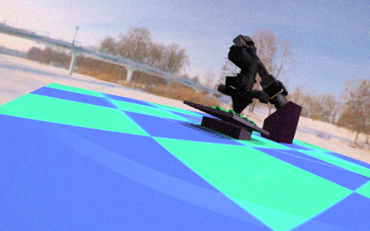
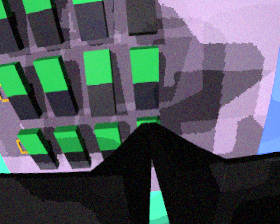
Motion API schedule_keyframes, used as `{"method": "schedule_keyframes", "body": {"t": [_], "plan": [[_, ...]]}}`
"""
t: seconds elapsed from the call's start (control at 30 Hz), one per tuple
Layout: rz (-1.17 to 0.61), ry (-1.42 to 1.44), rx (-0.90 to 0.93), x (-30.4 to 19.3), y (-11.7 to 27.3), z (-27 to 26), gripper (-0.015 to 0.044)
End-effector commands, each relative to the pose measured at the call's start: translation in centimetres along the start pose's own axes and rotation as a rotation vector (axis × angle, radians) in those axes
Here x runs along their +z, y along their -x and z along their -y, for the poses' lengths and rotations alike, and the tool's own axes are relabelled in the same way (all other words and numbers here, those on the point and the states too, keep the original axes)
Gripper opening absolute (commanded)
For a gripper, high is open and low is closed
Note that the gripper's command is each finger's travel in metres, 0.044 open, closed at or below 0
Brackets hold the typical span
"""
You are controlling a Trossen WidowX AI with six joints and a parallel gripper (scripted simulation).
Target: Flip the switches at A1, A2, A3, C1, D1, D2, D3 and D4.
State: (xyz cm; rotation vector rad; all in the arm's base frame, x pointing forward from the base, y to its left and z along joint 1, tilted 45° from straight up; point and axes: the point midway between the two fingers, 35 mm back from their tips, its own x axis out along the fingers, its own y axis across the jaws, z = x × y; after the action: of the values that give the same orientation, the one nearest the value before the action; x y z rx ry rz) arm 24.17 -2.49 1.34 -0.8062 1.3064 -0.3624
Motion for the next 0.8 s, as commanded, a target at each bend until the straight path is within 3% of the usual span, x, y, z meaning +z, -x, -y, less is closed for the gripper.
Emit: {"method": "schedule_keyframes", "body": {"t": [0.0, 0.17, 0.33, 0.53, 0.77], "plan": [[-0.004, 0.006, -0.003, -0.2, -0.2, 0.0, 0.0], [0.002, 0.001, 0.002, 0.0, 0.7, -0.1, 0.0], [0.021, 0.006, 0.001, -0.3, 6.2, -0.1, 0.0], [0.021, 0.007, 0.0, -0.2, 6.4, -0.1, 0.0], [0.024, 0.004, 0.002, 4.6, 7.2, -3.6, 0.0]]}}
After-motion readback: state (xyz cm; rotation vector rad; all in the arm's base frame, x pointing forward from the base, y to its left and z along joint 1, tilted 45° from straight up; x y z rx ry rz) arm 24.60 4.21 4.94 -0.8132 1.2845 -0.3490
